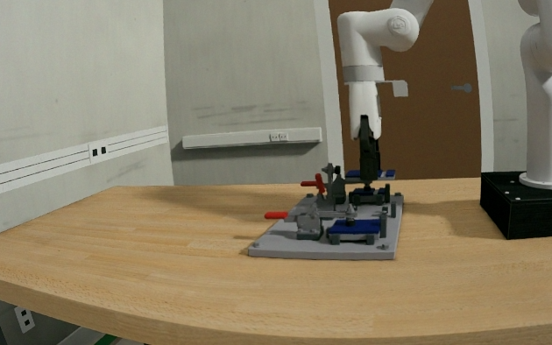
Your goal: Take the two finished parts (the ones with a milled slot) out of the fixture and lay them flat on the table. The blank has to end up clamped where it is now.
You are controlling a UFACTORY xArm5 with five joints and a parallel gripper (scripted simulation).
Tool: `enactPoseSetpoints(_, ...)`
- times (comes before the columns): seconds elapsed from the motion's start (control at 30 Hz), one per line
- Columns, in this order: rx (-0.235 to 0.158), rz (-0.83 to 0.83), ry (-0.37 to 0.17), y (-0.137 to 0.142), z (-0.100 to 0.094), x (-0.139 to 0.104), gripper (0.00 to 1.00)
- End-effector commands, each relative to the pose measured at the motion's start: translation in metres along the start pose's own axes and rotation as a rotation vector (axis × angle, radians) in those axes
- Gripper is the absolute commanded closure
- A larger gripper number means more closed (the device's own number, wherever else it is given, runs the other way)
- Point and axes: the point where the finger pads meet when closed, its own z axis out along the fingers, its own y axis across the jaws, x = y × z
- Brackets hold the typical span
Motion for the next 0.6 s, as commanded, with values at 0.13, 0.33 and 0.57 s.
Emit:
enactPoseSetpoints(0.13,0.0,0.0,-0.005,0.011,-0.001,-0.002,1.0)
enactPoseSetpoints(0.33,0.0,0.0,-0.005,0.021,-0.002,-0.002,1.0)
enactPoseSetpoints(0.57,0.0,0.0,-0.005,0.042,-0.002,-0.002,1.0)
